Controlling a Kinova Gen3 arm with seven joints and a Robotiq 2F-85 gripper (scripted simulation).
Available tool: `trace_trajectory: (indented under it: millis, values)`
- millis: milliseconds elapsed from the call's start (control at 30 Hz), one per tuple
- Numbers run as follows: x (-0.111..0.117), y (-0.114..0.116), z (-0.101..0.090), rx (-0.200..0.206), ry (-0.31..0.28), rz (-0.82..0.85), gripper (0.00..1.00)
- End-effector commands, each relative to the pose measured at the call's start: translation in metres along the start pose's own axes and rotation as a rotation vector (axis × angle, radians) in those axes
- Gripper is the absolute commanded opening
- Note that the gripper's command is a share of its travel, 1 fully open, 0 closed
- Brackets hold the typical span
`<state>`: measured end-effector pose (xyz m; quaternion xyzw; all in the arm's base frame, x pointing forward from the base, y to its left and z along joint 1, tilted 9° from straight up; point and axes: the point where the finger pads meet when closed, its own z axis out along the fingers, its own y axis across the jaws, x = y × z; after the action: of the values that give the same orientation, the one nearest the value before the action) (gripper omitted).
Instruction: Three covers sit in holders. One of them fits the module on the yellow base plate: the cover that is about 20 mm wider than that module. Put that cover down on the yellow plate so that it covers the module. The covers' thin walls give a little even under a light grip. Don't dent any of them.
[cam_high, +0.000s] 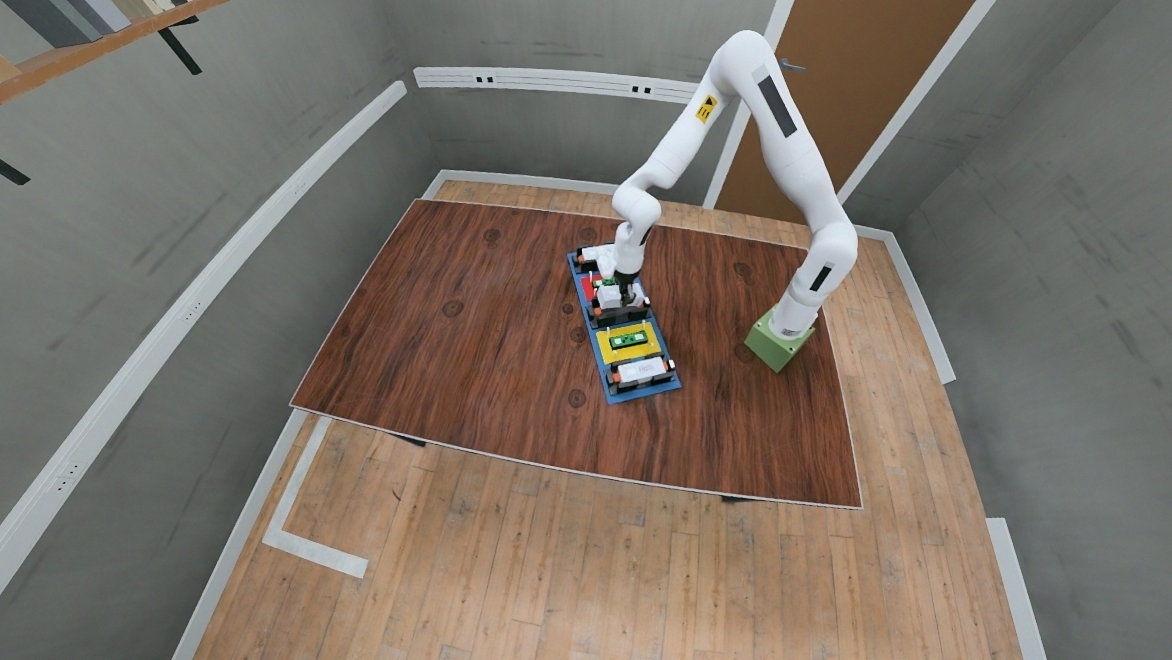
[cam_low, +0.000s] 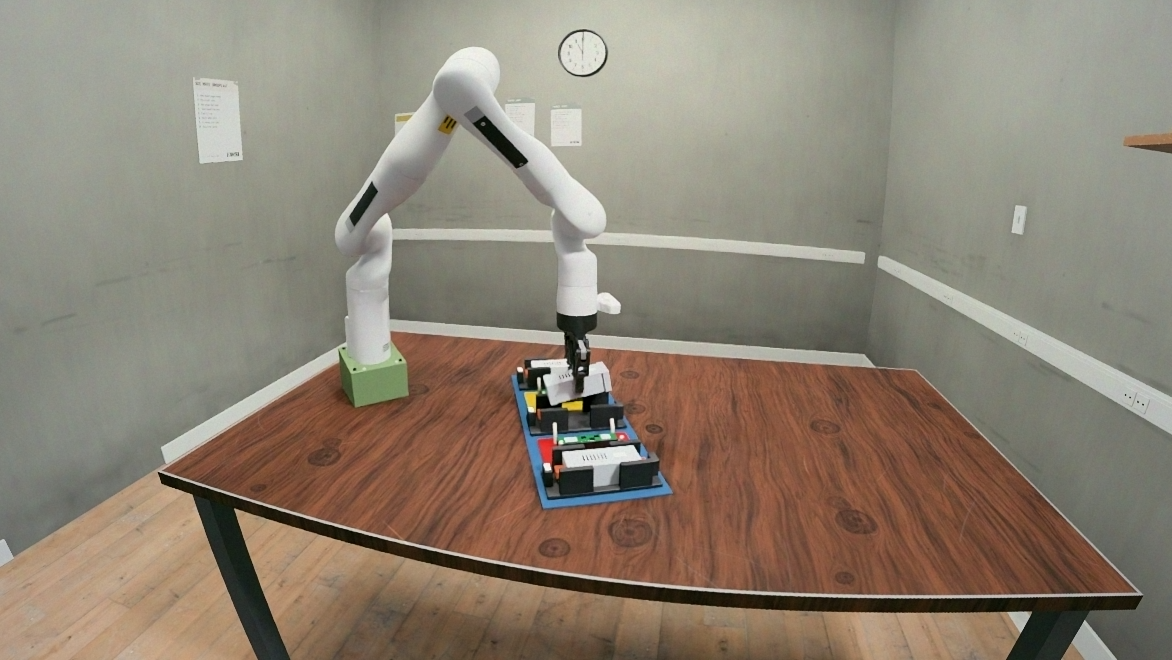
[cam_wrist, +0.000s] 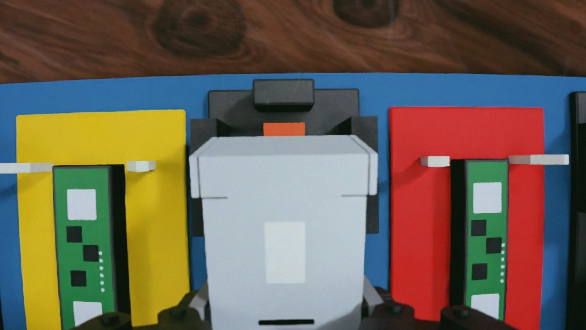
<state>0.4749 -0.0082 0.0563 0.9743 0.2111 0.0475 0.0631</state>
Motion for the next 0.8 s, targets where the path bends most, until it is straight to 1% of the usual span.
trace_trajectory:
  millis: [0,333,667,767]
  values:
    - [0.001,0.000,-0.001,-0.001,0.002,0.000,0.00]
    - [0.001,0.000,-0.001,-0.001,0.002,0.000,0.00]
    - [0.001,0.000,-0.031,-0.001,0.002,0.000,0.00]
    - [0.001,0.000,-0.031,-0.001,0.002,0.000,0.00]
